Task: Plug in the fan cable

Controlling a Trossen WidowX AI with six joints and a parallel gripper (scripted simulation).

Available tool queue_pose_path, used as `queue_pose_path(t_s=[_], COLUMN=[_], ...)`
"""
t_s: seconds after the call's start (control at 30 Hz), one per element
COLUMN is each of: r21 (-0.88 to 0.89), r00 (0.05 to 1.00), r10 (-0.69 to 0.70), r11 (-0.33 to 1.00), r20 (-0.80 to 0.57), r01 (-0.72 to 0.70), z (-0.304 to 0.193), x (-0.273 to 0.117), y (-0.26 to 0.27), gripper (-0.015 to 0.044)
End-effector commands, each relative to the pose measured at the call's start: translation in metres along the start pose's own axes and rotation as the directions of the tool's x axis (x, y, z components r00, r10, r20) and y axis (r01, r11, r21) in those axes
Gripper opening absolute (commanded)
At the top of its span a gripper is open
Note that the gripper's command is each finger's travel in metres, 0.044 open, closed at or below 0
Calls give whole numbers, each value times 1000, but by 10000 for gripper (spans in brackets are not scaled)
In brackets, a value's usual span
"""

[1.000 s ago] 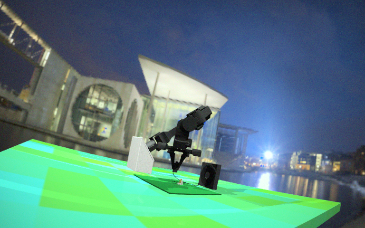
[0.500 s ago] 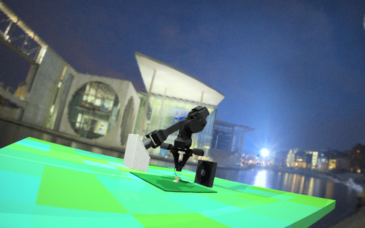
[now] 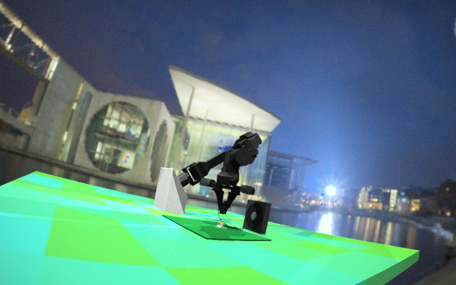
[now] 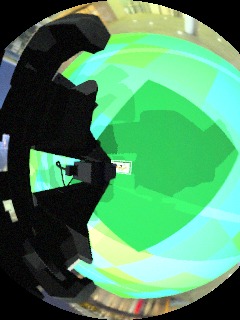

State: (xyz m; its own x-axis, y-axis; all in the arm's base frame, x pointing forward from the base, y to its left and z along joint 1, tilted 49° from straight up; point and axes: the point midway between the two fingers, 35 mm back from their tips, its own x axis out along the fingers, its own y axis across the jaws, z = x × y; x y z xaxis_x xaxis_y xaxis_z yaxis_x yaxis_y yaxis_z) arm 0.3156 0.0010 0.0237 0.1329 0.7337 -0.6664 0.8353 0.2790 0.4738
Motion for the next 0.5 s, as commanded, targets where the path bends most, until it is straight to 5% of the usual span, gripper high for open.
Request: queue_pose_path(t_s=[0.0,0.47], r21=[-8,-11], r00=[1000,1000], r10=[4,5], r11=[1000,1000], r20=[-1,-2], r01=[-4,-5], z=[3,4], x=[-1,19], y=[2,2], gripper=[0,0])
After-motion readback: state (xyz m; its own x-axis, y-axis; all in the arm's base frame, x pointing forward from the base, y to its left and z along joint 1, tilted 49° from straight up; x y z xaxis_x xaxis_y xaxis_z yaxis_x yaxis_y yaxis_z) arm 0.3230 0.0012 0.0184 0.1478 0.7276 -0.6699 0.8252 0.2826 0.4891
